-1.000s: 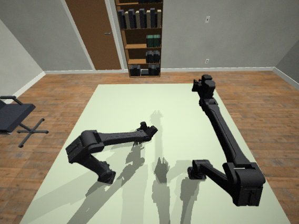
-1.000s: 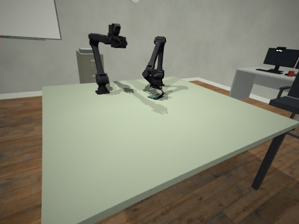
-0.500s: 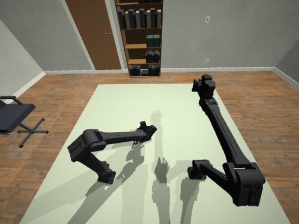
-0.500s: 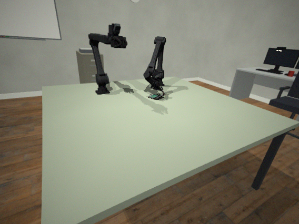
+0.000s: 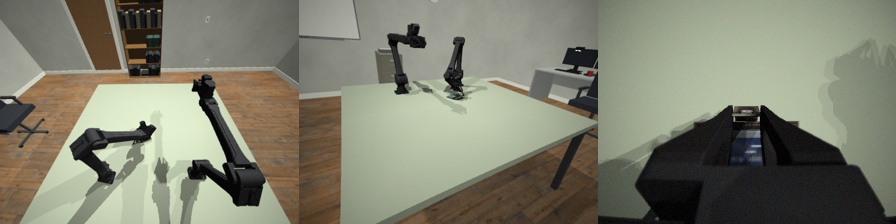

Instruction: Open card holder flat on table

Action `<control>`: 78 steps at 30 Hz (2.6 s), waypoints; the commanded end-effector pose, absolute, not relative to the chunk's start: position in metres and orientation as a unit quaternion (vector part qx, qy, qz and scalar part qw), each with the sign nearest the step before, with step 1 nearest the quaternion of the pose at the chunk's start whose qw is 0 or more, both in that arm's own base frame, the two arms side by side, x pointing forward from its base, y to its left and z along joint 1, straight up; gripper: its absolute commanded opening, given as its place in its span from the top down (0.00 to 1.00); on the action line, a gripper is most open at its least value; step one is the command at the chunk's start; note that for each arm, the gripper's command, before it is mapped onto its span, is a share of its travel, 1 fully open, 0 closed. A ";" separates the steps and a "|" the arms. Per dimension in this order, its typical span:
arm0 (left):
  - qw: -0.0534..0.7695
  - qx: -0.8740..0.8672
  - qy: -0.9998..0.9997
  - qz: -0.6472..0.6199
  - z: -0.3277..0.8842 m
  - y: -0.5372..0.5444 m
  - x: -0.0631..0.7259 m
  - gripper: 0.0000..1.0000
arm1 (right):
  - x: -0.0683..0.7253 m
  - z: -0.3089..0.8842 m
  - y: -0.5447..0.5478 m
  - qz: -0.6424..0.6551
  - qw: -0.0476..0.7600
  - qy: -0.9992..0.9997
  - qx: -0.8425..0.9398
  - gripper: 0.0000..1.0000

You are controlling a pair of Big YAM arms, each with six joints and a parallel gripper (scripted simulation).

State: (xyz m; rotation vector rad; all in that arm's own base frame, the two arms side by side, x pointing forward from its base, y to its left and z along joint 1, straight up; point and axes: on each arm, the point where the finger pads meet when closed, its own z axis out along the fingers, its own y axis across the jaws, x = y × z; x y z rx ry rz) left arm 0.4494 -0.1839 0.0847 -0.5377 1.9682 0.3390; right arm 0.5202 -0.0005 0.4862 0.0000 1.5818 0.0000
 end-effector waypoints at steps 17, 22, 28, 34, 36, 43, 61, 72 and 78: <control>0.508 -0.219 0.820 0.148 0.063 -0.172 0.459 0.79 | 0.521 0.506 0.000 0.000 0.715 0.699 0.000 0.64; 0.513 -0.222 0.817 0.142 0.067 -0.176 0.466 0.79 | 0.521 0.506 0.000 0.000 0.715 0.699 0.000 0.64; 0.511 -0.222 0.818 0.144 0.061 -0.172 0.468 0.79 | 0.521 0.506 0.000 0.000 0.715 0.699 0.000 0.64; 0.511 -0.217 0.820 0.142 0.062 -0.178 0.464 0.57 | 0.521 0.506 0.000 0.000 0.715 0.699 0.000 0.64; 0.511 -0.217 0.820 0.142 0.062 -0.178 0.464 0.57 | 0.521 0.506 0.000 0.000 0.715 0.699 0.000 0.64; 0.511 -0.218 0.820 0.141 0.062 -0.178 0.464 0.57 | 0.521 0.506 0.000 0.000 0.715 0.699 0.000 0.64; 0.524 -0.231 0.811 0.123 0.130 -0.189 0.479 0.57 | 0.521 0.506 0.000 0.000 0.715 0.699 0.000 0.64; 0.518 -0.227 0.815 0.126 0.127 -0.176 0.486 0.57 | 0.521 0.506 0.000 0.000 0.715 0.699 0.000 0.64; 0.532 -0.230 0.809 0.094 0.168 -0.170 0.509 0.57 | 0.521 0.506 0.000 0.000 0.715 0.699 0.000 0.64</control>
